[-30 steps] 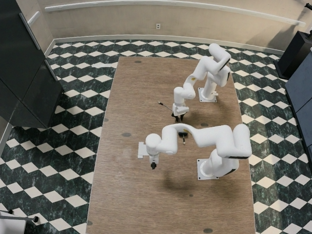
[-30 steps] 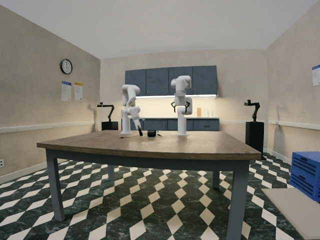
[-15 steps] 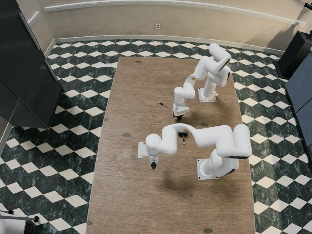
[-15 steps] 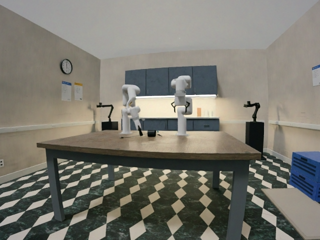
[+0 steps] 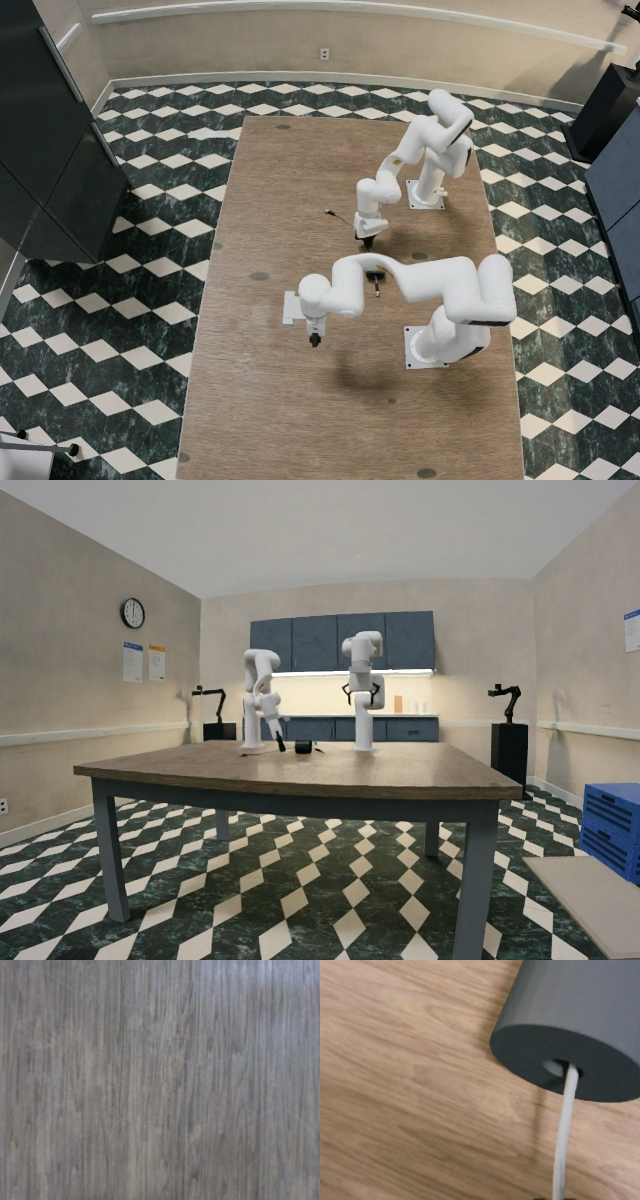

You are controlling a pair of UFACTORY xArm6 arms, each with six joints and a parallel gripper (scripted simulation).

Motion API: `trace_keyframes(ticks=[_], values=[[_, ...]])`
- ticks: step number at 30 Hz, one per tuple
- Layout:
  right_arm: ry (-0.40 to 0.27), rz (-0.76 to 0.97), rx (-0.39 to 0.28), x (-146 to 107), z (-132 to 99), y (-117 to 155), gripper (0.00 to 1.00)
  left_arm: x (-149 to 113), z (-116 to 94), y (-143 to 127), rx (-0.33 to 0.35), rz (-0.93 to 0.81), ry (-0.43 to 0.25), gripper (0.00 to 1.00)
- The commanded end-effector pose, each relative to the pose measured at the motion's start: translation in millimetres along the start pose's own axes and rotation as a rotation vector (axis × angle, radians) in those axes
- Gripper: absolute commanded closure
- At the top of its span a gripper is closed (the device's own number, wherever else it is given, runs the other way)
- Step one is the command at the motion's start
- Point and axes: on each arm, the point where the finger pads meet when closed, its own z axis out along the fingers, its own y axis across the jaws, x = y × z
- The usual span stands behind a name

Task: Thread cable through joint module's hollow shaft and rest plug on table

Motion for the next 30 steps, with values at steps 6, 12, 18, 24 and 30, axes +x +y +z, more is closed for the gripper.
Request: trace_keyframes(ticks=[6, 12, 18, 24, 30], values=[[0.002, -0.003, -0.018, 11, -4, 7, 1.00, 4, -7, -1, -0.004, 0.000, 0.021, 0.00], [0.002, -0.004, -0.018, 15, -3, 7, 1.00, 4, -7, -1, -0.004, 0.000, 0.021, 0.00], [0.002, -0.002, -0.018, 21, -3, 7, 1.00, 4, -7, -1, -0.004, 0.000, 0.021, 0.00], [0.002, -0.003, -0.018, 27, -2, 8, 1.00, 4, -7, -1, -0.004, 0.000, 0.021, 0.00], [0.002, -0.002, -0.018, 31, -2, 8, 1.00, 4, -7, -1, -0.004, 0.000, 0.021, 0.00]])
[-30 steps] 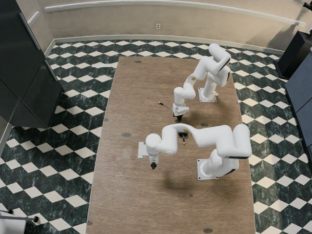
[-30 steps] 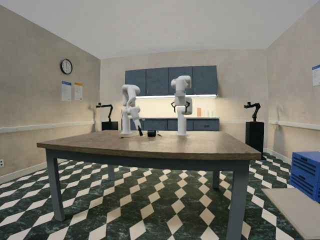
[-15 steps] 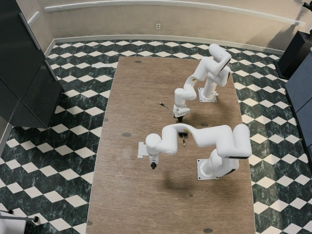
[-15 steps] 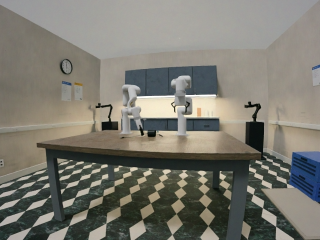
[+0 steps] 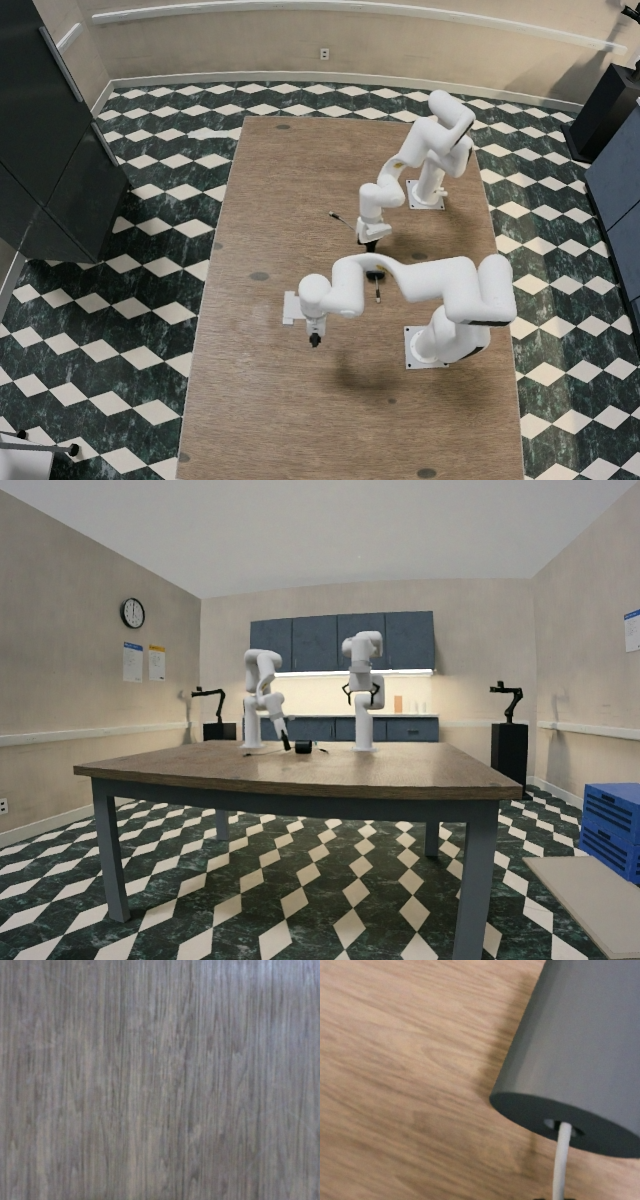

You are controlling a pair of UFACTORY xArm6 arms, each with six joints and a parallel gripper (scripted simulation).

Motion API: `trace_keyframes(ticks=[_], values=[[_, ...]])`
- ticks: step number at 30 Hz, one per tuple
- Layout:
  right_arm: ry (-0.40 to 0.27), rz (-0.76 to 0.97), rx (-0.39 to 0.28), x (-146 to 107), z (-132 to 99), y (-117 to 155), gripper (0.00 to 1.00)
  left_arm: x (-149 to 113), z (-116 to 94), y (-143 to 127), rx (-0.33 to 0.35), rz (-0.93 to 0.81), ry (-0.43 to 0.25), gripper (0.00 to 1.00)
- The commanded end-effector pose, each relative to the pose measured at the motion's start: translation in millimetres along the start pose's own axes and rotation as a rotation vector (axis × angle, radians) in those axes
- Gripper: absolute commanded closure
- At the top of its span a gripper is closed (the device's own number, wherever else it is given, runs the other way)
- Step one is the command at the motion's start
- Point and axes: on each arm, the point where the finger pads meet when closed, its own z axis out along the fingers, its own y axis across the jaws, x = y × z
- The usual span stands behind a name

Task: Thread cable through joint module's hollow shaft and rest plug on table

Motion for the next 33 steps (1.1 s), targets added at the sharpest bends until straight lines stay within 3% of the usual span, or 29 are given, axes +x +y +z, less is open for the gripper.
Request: trace_keyframes(ticks=[1, 19, 20, 33], values=[[0.002, 0.003, -0.020, 6, -5, 8, 1.00, 4, -7, -1, -0.004, 0.000, 0.021, 0.00], [0.003, 0.003, -0.019, 20, -3, 8, 1.00, 4, -7, -1, -0.004, 0.000, 0.021, 0.00], [0.003, 0.004, -0.020, 20, -3, 9, 0.65, 4, -7, -1, -0.004, 0.000, 0.021, 0.00], [0.003, 0.007, -0.021, 18, -4, 9, 0.65, 4, -7, -1, -0.004, 0.000, 0.021, 0.00]])
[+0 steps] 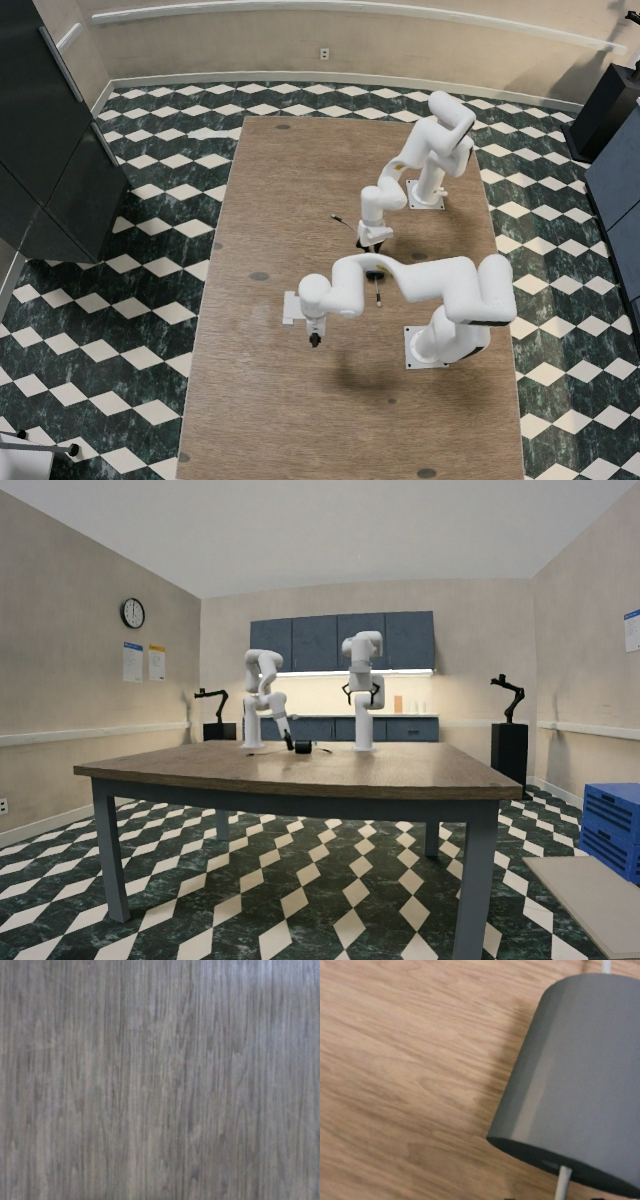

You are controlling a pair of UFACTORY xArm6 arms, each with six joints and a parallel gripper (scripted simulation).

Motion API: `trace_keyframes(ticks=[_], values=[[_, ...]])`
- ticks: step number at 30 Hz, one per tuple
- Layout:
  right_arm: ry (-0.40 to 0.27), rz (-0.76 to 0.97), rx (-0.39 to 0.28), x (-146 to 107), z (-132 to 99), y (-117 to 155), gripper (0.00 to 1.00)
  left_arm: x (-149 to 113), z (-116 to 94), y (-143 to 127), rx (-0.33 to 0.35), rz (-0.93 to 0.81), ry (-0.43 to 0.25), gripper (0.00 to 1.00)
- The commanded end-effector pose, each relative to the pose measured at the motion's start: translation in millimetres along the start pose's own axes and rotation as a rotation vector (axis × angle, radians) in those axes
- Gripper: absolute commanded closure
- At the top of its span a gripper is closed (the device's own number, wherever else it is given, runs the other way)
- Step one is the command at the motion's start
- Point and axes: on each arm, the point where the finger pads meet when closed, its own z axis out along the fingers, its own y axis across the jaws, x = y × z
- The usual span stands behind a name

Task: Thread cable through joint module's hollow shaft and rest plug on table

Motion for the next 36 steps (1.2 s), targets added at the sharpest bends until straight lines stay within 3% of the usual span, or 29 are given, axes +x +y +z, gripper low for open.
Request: trace_keyframes(ticks=[1, 24, 32, 36], values=[[0.003, 0.001, -0.019, 2, -5, 7, 0.65, 4, -7, -1, -0.004, 0.000, 0.021, 0.00], [0.002, 0.000, -0.019, 2, -58, 6, 0.65, 4, -7, -1, -0.004, 0.000, 0.021, 0.00], [0.001, -0.014, -0.019, 1, -59, 6, 0.65, 4, -7, -1, -0.004, 0.000, 0.021, 0.00], [-0.001, -0.113, -0.021, -2, -62, 10, 0.65, 4, -7, -1, -0.004, 0.000, 0.021, 0.00]])
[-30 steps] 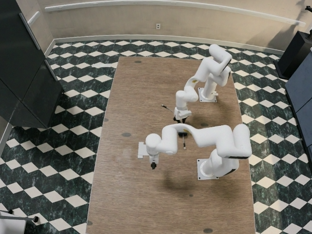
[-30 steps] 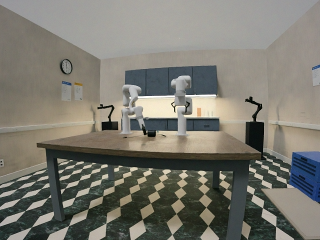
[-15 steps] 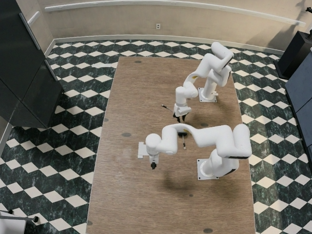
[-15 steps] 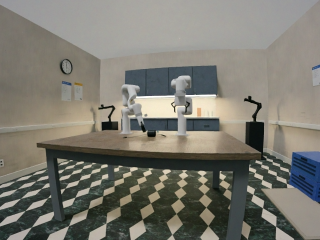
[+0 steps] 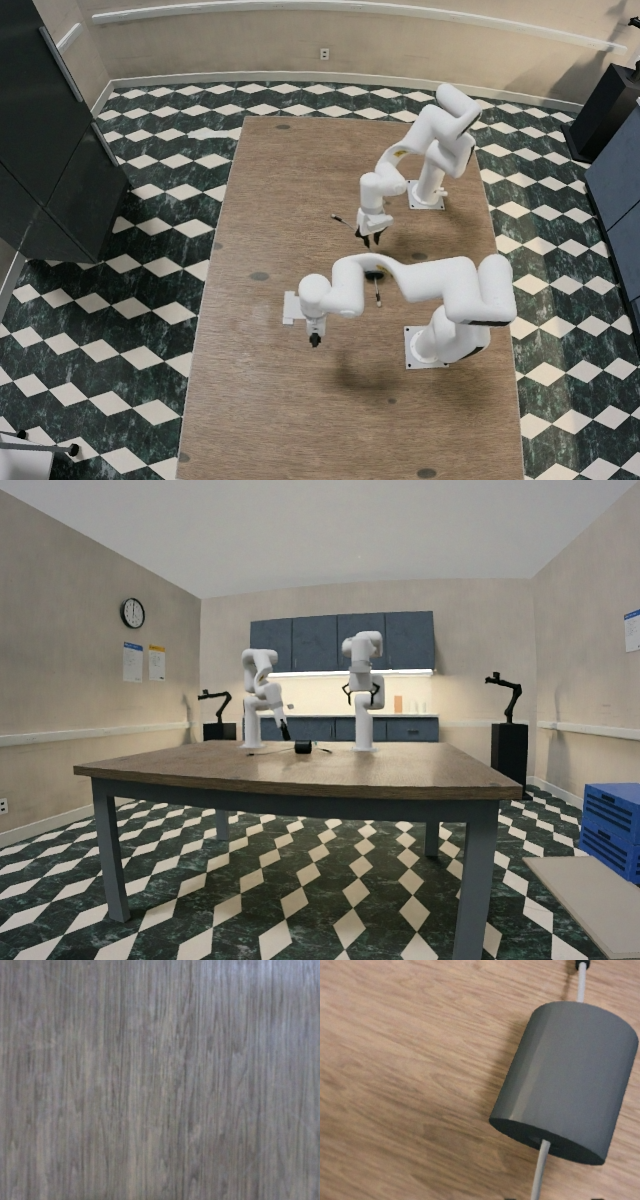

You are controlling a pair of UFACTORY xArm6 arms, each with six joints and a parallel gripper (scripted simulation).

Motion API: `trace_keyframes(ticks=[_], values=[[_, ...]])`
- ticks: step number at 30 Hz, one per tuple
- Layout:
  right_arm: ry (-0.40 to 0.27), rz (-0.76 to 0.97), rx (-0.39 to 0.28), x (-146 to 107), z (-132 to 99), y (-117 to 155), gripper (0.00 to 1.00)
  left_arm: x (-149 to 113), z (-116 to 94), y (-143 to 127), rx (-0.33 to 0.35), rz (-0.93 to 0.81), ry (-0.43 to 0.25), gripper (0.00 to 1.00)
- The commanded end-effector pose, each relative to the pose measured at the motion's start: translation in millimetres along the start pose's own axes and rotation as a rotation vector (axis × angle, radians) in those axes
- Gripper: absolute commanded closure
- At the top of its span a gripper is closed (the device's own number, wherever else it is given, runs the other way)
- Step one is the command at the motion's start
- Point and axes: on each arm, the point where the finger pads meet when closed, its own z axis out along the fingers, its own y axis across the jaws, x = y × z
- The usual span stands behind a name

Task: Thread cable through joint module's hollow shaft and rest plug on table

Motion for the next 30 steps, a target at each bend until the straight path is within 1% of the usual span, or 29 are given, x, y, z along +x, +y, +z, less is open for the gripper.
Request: trace_keyframes(ticks=[1, 4, 6, 11, 13, 18, 20, 24, 27, 30], values=[[0.000, -0.134, -0.021, -1, -10, 10, 0.65, 4, -7, -1, -0.004, 0.000, 0.021, 0.00], [-0.002, -0.209, -0.023, -4, -13, 13, 0.65, 4, -7, -1, -0.004, 0.000, 0.021, 0.00], [-0.001, -0.180, -0.022, -3, -12, 12, 0.65, 4, -7, -1, -0.004, 0.000, 0.021, 0.00], [-0.003, -0.257, -0.024, -6, -15, 15, 0.65, 4, -7, -1, -0.004, 0.000, 0.021, 0.00], [-0.003, -0.257, -0.024, -6, -15, 15, 0.65, 4, -7, -1, -0.004, 0.000, 0.021, 0.00], [-0.009, -0.423, -0.027, -14, -23, 21, 0.65, 4, -7, -1, -0.004, 0.000, 0.021, 0.00], [-0.007, -0.377, -0.026, -12, -21, 20, 0.65, 4, -7, -1, -0.004, 0.000, 0.021, 0.00], [-0.010, -0.434, -0.027, -15, -24, 21, 0.65, 4, -7, -1, -0.004, 0.000, 0.021, 0.00], [-0.014, -0.533, -0.027, -18, -28, 24, 0.65, 4, -7, -1, -0.004, 0.000, 0.021, 0.00], [-0.013, -0.510, -0.027, -17, -27, 23, 0.65, 4, -7, -1, -0.004, 0.000, 0.021, 0.00]])
